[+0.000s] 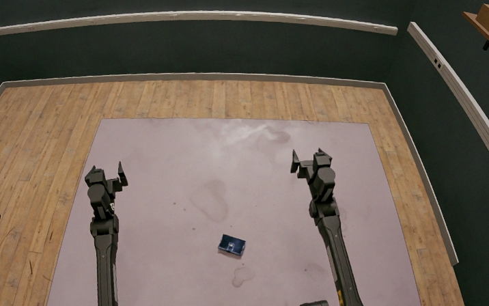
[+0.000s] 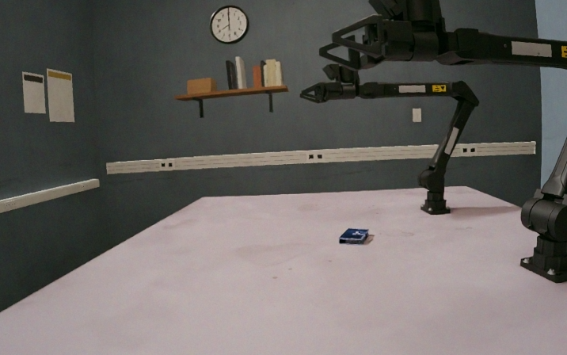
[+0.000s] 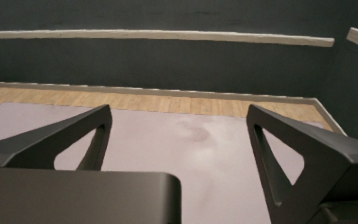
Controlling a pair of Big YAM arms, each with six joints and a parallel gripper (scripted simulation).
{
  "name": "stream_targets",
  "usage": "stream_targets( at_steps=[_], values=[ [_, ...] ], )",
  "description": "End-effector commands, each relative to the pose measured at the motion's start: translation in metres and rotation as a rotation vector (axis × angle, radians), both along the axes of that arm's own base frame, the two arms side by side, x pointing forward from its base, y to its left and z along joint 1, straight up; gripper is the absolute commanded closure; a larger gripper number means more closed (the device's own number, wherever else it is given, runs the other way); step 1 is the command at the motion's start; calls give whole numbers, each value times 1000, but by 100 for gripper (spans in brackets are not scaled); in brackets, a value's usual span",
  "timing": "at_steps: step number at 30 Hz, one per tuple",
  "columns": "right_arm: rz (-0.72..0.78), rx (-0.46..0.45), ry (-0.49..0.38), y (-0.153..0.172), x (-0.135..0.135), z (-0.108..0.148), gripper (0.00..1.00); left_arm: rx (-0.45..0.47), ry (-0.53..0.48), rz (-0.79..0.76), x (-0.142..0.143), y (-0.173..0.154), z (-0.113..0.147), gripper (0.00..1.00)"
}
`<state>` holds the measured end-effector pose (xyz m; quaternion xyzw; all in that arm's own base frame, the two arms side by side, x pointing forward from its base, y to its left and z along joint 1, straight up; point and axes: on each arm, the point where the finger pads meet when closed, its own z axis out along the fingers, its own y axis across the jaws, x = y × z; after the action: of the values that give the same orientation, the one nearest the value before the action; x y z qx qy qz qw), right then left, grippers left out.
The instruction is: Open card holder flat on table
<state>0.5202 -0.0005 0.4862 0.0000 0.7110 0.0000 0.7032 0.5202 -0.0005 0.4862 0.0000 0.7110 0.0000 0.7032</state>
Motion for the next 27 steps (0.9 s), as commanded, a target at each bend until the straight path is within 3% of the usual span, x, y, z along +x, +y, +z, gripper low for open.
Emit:
stream_targets(
  at_steps=[1,17,18,19,27],
  values=[
    [0,0,-11,0,-1,6,0,0,-11,0,-1,0,6,0],
    [0,0,-11,0,-1,6,0,0,-11,0,-1,0,6,0],
    [0,0,-52,0,-2,29,0,0,-39,0,-1,0,22,0],
    [0,0,-52,0,-2,29,66,0,-39,0,-1,0,22,0],
    [0,0,-52,0,-2,29,66,0,-39,0,-1,0,22,0]
  ],
)
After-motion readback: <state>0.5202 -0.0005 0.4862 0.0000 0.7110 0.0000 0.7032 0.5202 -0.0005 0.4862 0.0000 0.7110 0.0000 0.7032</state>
